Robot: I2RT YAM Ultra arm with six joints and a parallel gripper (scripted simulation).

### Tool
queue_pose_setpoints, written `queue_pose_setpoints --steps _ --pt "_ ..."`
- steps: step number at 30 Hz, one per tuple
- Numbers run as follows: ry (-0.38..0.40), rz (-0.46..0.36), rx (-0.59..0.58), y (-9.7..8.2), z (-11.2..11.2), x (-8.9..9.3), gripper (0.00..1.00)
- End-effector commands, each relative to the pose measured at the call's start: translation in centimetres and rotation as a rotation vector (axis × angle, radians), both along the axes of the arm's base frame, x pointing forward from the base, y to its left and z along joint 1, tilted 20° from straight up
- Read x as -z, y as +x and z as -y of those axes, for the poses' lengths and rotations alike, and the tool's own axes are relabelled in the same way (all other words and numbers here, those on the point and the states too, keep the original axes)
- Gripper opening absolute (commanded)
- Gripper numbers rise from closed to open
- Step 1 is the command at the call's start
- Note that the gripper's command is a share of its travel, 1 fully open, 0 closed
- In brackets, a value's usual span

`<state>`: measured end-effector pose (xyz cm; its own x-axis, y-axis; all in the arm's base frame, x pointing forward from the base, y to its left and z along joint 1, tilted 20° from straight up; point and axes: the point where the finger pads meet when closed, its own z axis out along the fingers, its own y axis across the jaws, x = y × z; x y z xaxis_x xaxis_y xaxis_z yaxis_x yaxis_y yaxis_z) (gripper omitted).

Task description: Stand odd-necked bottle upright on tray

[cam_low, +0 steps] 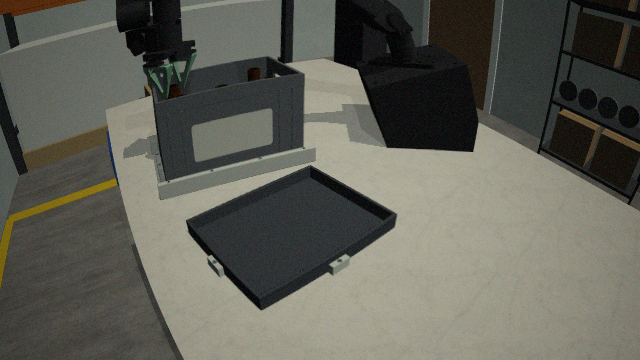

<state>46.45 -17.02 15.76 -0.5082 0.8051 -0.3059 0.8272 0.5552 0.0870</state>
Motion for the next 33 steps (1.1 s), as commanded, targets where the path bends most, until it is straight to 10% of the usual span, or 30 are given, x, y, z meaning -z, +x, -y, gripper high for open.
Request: queue_pose_setpoints --steps 1,24,25,33 --pt "-0.031 0.09 0.002 0.98 0.59 -2.63 0.61" --pt "-0.031 0.09 0.002 0.98 0.59 -2.63 0.61" --pt "-0.031 0.09 0.002 0.98 0.59 -2.63 0.0" --pt "-0.035 0.089 0.003 0.97 0.6 -2.65 0.0"
